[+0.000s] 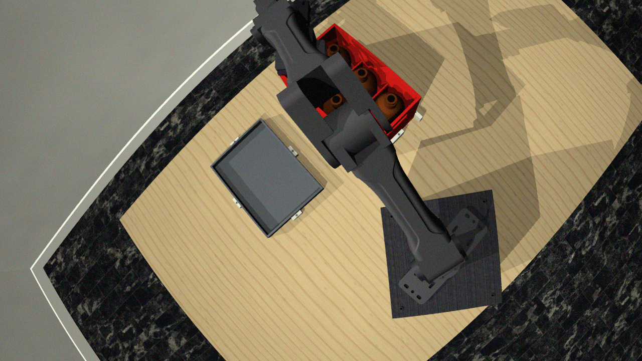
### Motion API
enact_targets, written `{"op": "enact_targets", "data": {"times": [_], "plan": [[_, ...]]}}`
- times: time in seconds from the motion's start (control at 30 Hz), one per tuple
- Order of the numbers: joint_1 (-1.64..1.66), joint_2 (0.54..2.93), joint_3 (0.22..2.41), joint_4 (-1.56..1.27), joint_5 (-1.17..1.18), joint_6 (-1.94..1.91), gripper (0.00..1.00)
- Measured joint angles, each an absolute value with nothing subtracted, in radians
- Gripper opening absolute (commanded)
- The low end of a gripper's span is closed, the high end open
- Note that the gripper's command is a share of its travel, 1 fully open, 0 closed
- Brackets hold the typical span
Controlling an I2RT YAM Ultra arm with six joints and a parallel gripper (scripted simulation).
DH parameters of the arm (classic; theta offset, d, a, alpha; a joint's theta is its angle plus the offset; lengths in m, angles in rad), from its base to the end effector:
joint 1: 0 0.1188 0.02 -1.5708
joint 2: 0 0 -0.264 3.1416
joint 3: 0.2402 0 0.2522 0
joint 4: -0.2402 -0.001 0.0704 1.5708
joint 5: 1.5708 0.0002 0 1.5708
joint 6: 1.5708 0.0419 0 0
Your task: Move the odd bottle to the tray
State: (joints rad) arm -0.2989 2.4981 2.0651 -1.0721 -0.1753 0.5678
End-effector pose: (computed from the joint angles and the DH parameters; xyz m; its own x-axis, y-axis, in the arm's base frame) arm 0.4668 -0.1351 0.1174 -0.6539 0.7556 0.0382 0.7481 0.6382 0.1820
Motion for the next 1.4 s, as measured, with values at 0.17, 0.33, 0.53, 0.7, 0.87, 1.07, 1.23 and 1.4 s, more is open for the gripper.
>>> {"op": "enact_targets", "data": {"times": [0.17, 0.33, 0.53, 0.7, 0.87, 1.07, 1.23, 1.4], "plan": [[-0.299, 2.508, 2.065, -1.061, -0.175, 0.568, 0.61], [-0.299, 2.511, 2.063, -1.054, -0.175, 0.569, 0.61], [-0.297, 2.522, 2.054, -1.036, -0.175, 0.571, 0.61], [-0.295, 2.526, 2.048, -1.024, -0.175, 0.573, 0.61], [-0.295, 2.529, 2.043, -1.015, -0.175, 0.574, 0.61], [-0.292, 2.536, 2.039, -1.003, -0.175, 0.575, 0.61], [-0.292, 2.539, 2.039, -0.997, -0.175, 0.575, 0.61], [-0.292, 2.539, 2.039, -0.993, -0.175, 0.576, 0.61]]}}
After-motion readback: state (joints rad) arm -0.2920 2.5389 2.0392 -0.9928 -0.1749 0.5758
